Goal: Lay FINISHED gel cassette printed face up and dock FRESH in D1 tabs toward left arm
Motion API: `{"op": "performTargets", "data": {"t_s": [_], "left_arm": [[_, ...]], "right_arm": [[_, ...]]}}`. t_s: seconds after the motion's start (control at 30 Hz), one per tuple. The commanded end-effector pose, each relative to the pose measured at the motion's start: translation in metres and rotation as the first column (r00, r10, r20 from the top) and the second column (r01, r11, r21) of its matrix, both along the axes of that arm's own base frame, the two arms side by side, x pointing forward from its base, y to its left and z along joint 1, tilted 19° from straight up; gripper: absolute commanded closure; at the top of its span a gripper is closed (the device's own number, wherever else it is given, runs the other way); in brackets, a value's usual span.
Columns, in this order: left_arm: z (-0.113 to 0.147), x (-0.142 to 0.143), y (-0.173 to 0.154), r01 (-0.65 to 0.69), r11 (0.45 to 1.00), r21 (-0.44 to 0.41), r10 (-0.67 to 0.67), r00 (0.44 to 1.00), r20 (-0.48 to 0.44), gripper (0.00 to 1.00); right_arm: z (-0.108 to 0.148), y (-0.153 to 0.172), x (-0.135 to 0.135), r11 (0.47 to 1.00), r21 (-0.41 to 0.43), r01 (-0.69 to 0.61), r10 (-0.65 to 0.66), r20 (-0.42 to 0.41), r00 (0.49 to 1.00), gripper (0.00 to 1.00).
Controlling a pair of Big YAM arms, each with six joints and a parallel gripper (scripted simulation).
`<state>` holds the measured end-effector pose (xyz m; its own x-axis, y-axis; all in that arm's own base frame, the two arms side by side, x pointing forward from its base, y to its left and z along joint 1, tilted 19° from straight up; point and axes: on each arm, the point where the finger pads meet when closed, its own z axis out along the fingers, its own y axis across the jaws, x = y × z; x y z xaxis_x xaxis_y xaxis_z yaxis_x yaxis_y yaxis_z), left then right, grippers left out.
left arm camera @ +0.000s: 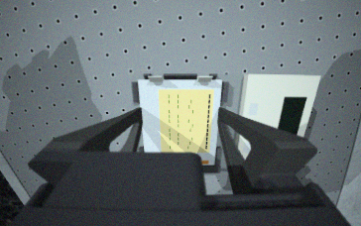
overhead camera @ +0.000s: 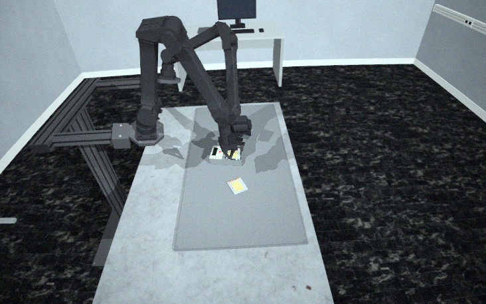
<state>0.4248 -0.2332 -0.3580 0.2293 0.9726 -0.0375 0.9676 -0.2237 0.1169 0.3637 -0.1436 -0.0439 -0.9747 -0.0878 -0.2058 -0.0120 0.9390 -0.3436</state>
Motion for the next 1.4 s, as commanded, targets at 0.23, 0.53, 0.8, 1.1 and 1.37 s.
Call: {"op": "performTargets", "data": {"t_s": [0.23,0.53,0.8,1.1,1.37], "left_arm": [[0.003,0.003,-0.003,0.003,1.0,-0.004,-0.003,1.0,0.007,1.0],[0.003,0.003,-0.003,0.003,1.0,-0.004,-0.003,1.0,0.007,1.0],[0.003,0.003,-0.003,0.003,1.0,-0.004,-0.003,1.0,0.007,1.0],[0.003,0.003,-0.003,0.003,1.0,-0.004,-0.003,1.0,0.007,1.0],[0.003,0.003,-0.003,0.003,1.0,-0.004,-0.003,1.0,0.007,1.0]], "right_arm": [[-0.042,0.036,0.014,0.969,-0.078,-0.232,0.228,-0.06,0.972,1.0],[-0.065,0.061,0.022,0.892,-0.159,-0.422,0.409,-0.111,0.906,1.0],[-0.091,0.091,0.027,0.832,-0.201,-0.517,0.498,-0.143,0.855,1.0],[-0.114,0.117,0.027,0.747,-0.246,-0.618,0.59,-0.185,0.786,1.0],[-0.14,0.147,0.022,0.638,-0.291,-0.713,0.675,-0.233,0.7,1.0]]}}
